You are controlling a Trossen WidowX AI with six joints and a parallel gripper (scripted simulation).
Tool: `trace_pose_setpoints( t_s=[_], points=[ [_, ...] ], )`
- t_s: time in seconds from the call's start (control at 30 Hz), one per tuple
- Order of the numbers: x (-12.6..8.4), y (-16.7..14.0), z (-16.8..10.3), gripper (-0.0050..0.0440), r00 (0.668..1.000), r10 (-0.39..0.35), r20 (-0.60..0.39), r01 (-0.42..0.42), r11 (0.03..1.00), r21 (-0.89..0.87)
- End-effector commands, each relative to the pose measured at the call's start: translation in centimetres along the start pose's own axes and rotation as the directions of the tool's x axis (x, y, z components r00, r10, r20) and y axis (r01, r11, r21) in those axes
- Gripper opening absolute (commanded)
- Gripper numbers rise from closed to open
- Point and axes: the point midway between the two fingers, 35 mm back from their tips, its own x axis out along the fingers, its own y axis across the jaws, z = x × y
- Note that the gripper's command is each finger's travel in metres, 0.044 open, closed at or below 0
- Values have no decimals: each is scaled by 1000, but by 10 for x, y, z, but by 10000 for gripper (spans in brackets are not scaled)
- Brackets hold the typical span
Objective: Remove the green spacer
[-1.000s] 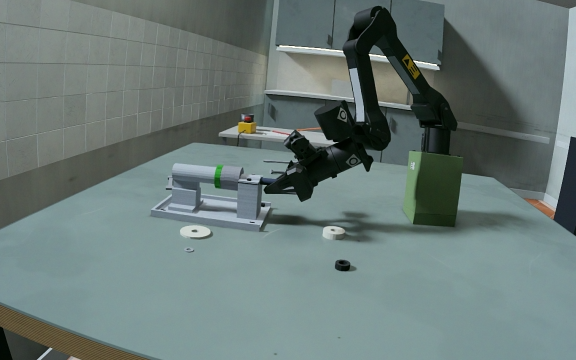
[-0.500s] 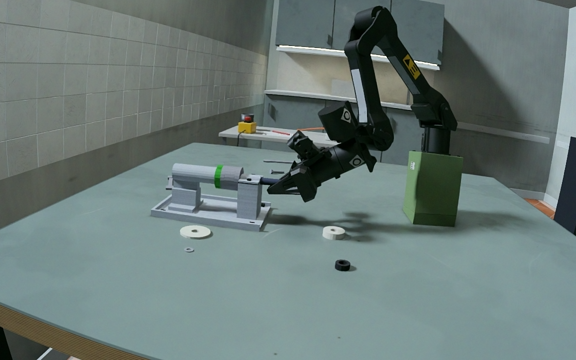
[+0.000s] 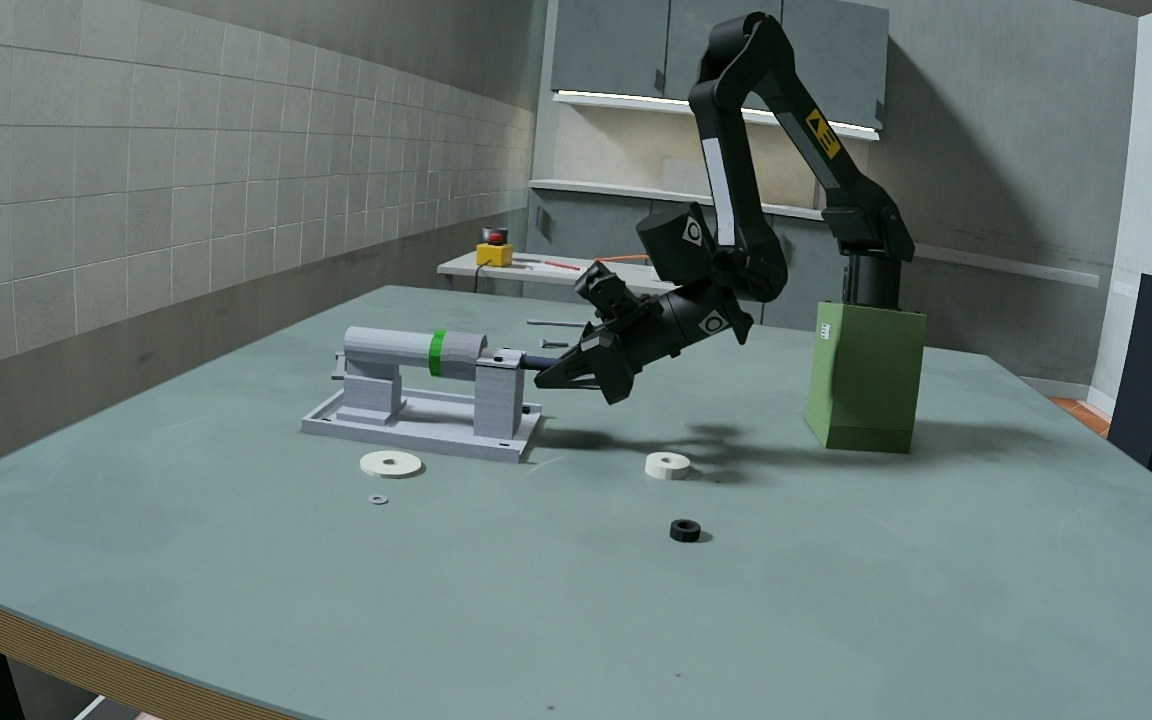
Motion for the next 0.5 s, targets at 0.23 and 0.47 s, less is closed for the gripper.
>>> trace_pose_setpoints(
  t_s=[0.23,0.47],
  points=[
    [1,2,5,-50,1000,-8,17,8,1000,18],
    [0,1,6,-50,1000,-9,18,9,1000,19]
  ],
)
